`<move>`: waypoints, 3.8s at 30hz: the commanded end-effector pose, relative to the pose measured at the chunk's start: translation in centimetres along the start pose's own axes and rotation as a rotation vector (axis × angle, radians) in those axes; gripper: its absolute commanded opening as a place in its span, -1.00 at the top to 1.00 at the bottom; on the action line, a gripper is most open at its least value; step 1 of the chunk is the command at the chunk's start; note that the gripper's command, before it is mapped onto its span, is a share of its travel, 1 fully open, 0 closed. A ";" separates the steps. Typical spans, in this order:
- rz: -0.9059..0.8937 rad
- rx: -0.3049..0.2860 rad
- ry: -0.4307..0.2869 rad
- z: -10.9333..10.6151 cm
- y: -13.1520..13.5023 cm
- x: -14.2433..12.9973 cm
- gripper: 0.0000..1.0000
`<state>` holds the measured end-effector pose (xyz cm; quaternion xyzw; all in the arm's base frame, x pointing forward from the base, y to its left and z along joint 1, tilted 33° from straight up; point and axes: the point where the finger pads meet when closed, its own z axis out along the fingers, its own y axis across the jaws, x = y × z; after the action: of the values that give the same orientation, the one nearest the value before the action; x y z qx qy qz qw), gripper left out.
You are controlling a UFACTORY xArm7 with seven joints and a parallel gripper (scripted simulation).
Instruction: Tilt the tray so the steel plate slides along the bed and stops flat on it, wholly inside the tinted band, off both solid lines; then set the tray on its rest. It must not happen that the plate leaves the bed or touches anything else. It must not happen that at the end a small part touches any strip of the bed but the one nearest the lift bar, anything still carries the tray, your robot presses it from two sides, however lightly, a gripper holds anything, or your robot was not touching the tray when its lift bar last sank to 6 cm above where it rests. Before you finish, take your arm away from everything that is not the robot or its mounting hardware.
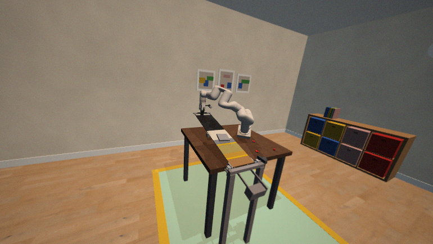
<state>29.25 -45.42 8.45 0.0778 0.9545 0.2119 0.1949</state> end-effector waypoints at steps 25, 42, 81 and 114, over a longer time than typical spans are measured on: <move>0.000 0.009 0.001 5.8 -1.2 0.0 1.00; 0.000 0.009 0.001 5.2 -1.1 0.0 1.00; 0.000 0.009 0.001 6.3 -1.3 0.0 1.00; 0.000 0.009 0.001 6.7 -1.3 0.0 1.00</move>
<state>31.68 -43.96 2.71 0.0778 0.9551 0.2107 0.1933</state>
